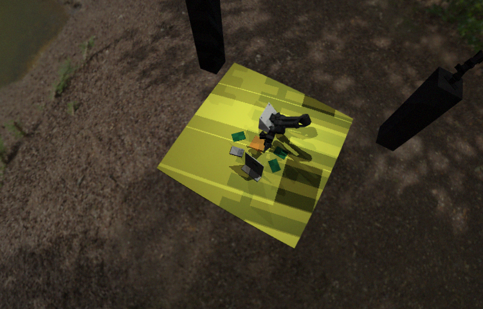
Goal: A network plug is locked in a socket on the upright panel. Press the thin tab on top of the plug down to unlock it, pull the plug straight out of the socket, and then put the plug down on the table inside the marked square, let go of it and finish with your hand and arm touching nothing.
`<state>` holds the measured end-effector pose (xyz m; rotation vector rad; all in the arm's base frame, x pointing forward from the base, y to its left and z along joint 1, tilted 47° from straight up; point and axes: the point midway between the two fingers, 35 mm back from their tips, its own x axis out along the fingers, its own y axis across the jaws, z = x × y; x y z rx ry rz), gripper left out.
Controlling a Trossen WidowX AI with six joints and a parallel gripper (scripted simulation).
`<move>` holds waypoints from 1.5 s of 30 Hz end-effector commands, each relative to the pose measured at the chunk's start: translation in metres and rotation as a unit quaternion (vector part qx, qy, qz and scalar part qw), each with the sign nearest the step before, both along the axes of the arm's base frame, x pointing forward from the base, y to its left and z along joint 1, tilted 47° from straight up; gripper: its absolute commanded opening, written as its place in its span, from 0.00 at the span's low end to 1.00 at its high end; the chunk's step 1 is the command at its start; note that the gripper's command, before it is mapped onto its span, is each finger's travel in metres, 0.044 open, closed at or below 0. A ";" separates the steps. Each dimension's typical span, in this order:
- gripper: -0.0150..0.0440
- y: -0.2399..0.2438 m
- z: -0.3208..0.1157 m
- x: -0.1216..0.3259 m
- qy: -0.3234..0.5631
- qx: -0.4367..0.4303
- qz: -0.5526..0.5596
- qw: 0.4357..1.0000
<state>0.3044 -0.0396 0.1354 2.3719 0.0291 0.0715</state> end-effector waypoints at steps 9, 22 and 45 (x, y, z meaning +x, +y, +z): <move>0.52 -0.008 -0.005 0.045 0.001 0.002 0.000 1.000; 0.52 -0.012 -0.007 0.061 -0.002 0.002 0.000 1.000; 0.52 -0.018 -0.012 0.094 -0.009 0.003 0.000 1.000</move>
